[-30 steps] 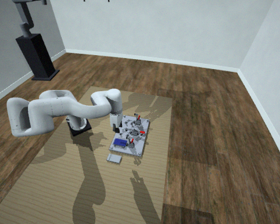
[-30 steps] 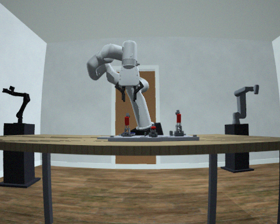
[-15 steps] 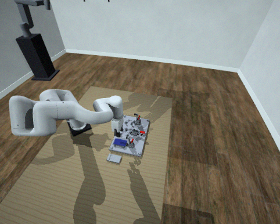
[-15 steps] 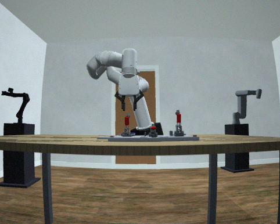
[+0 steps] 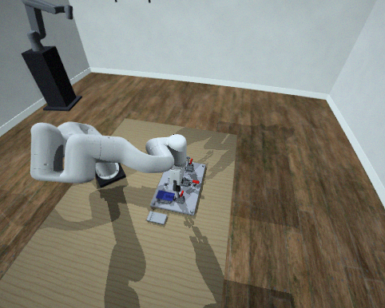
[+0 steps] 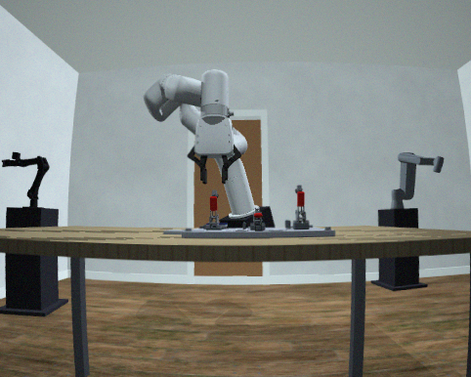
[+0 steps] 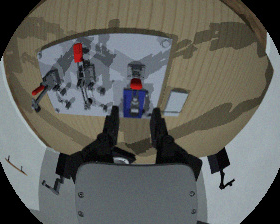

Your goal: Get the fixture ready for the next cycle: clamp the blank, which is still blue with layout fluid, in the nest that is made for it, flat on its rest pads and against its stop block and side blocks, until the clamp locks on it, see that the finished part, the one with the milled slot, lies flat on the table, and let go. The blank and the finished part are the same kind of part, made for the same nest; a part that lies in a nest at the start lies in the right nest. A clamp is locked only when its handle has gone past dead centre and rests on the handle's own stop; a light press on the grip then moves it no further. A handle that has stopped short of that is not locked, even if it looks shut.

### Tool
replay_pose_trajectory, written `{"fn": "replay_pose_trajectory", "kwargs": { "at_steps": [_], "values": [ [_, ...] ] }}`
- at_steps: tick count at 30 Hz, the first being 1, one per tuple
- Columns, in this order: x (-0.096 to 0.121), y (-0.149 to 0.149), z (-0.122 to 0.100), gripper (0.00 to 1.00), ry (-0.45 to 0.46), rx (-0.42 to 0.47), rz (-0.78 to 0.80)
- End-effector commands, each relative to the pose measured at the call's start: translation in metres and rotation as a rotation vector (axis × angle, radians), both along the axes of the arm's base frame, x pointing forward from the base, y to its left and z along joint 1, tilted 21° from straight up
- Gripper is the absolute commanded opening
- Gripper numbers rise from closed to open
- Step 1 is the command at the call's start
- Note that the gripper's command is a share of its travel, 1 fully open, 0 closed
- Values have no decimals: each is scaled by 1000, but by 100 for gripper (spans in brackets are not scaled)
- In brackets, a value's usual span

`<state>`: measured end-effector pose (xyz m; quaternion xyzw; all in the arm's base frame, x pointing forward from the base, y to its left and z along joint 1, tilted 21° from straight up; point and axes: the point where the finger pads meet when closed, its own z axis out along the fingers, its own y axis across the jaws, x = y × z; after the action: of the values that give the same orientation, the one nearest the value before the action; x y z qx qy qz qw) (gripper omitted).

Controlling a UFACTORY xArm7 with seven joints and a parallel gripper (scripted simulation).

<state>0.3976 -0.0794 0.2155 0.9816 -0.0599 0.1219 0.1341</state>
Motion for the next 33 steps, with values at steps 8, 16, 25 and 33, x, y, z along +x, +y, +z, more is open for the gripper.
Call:
{"fn": "replay_pose_trajectory", "kwargs": {
  "at_steps": [8,16,25,33],
  "values": [
    [15,-2,1,47,-4,-1,1],
    [19,-7,-17,47,-4,-1,1],
    [24,-13,-37,47,-4,-1,1],
    [24,-13,-37,47,-4,-1,1]
  ]
}}
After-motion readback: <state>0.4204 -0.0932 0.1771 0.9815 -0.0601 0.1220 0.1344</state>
